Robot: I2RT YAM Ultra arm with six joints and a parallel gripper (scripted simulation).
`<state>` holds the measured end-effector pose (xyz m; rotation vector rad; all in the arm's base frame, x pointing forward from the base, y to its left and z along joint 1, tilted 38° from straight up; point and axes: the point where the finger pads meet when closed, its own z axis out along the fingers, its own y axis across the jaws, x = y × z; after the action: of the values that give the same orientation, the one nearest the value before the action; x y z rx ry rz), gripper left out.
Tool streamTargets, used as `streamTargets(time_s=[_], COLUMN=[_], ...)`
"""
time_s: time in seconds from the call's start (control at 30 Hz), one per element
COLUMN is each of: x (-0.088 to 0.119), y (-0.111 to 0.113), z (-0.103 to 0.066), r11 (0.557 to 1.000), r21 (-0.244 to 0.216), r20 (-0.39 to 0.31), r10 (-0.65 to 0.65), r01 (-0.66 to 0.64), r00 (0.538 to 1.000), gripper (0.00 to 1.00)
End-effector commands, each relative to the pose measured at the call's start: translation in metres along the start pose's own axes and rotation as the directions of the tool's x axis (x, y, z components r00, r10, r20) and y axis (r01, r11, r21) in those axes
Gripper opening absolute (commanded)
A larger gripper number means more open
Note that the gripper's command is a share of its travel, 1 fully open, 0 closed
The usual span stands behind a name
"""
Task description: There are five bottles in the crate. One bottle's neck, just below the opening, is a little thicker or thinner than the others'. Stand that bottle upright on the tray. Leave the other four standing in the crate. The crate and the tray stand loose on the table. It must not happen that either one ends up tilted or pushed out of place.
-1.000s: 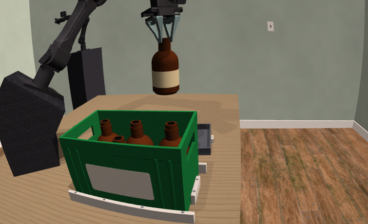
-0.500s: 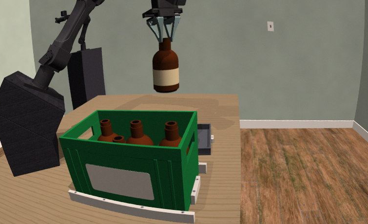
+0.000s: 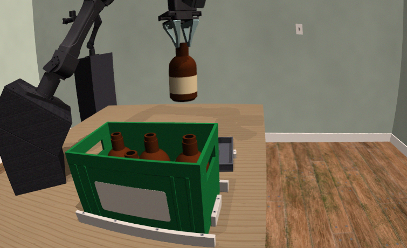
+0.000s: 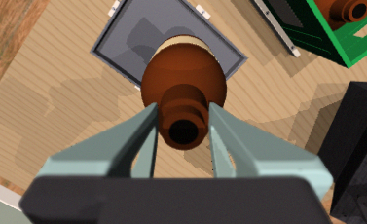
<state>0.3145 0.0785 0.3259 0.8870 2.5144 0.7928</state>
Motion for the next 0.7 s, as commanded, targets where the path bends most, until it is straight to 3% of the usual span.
streamTargets(time_s=[0.0, 0.67], x=[0.003, 0.015], y=[0.008, 0.018], z=[-0.026, -0.029], r11=[0.999, 0.999], r21=[-0.033, -0.040], r20=[0.067, 0.073], r10=[-0.003, 0.000], r01=[0.005, 0.002], r00=[0.998, 0.997], gripper=[0.00, 0.00])
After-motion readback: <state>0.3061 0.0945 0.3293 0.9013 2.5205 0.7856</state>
